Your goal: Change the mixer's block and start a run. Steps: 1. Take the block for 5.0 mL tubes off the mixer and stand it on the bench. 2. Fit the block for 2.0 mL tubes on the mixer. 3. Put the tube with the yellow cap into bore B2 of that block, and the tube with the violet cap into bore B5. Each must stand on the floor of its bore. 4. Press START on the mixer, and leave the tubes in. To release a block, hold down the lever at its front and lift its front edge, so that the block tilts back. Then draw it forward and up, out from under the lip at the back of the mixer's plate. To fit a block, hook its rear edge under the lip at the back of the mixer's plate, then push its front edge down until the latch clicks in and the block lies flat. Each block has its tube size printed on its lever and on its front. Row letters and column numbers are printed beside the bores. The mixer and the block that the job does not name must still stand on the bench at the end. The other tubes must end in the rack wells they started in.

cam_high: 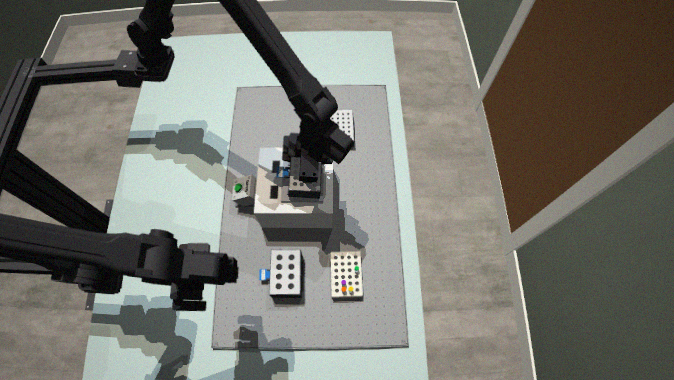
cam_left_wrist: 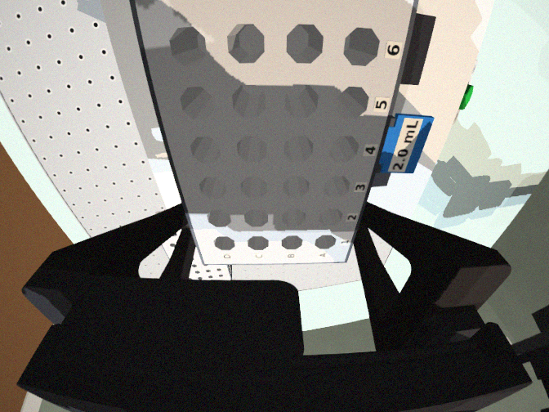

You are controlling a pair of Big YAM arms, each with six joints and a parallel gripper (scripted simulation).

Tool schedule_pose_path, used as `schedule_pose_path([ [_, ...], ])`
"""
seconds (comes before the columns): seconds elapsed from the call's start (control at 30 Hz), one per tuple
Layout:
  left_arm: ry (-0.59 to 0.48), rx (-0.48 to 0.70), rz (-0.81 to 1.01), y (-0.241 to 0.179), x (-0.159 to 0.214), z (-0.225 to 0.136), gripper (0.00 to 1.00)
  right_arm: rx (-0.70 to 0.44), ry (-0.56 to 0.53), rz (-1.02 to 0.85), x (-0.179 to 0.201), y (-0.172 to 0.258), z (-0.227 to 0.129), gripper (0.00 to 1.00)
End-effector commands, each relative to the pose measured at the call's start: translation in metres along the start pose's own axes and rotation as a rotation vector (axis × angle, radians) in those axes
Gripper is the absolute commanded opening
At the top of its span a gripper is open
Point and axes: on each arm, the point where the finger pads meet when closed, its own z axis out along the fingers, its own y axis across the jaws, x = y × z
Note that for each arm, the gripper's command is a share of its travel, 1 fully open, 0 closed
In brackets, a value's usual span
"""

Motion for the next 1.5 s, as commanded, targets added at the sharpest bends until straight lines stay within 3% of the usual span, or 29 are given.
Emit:
schedule_pose_path([
  [0.0, -0.039, -0.113, -0.065, 0.040, -0.011, -0.033, 0.00, 0.002, -0.048, 0.003, -0.023, -0.005, -0.015, 1.00],
  [0.83, -0.035, -0.143, -0.077, 0.040, -0.010, -0.037, 0.00, -0.001, -0.005, -0.001, -0.003, -0.001, -0.002, 1.00],
  [1.47, -0.046, -0.143, -0.072, 0.039, -0.009, -0.037, 0.00, 0.002, -0.044, 0.002, -0.022, -0.004, -0.014, 1.00],
])
